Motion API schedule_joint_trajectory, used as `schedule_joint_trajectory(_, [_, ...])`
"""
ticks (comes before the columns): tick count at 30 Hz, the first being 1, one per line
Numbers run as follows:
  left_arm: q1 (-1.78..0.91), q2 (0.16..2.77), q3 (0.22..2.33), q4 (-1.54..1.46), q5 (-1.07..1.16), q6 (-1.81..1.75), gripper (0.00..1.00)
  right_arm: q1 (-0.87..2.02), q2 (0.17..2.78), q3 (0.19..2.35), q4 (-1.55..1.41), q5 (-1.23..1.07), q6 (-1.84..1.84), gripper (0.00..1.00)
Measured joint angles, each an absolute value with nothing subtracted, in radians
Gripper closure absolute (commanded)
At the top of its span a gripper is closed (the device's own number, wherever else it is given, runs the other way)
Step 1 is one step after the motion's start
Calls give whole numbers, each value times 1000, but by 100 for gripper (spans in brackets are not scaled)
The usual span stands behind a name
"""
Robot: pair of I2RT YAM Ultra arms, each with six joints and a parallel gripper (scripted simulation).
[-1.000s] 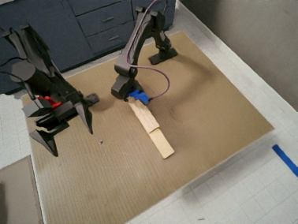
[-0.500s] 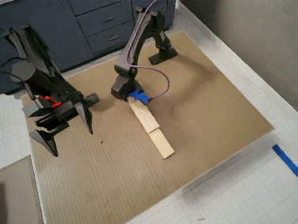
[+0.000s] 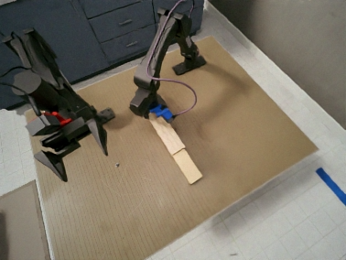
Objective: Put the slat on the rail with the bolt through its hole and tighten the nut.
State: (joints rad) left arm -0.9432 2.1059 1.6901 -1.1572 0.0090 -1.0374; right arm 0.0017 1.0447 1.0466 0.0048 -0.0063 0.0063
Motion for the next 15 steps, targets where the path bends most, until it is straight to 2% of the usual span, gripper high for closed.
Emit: schedule_joint_trajectory(15, [-943, 2106, 1662, -1123, 9, -1037, 28, 2, 1045, 1047, 5, -6, 6, 0])
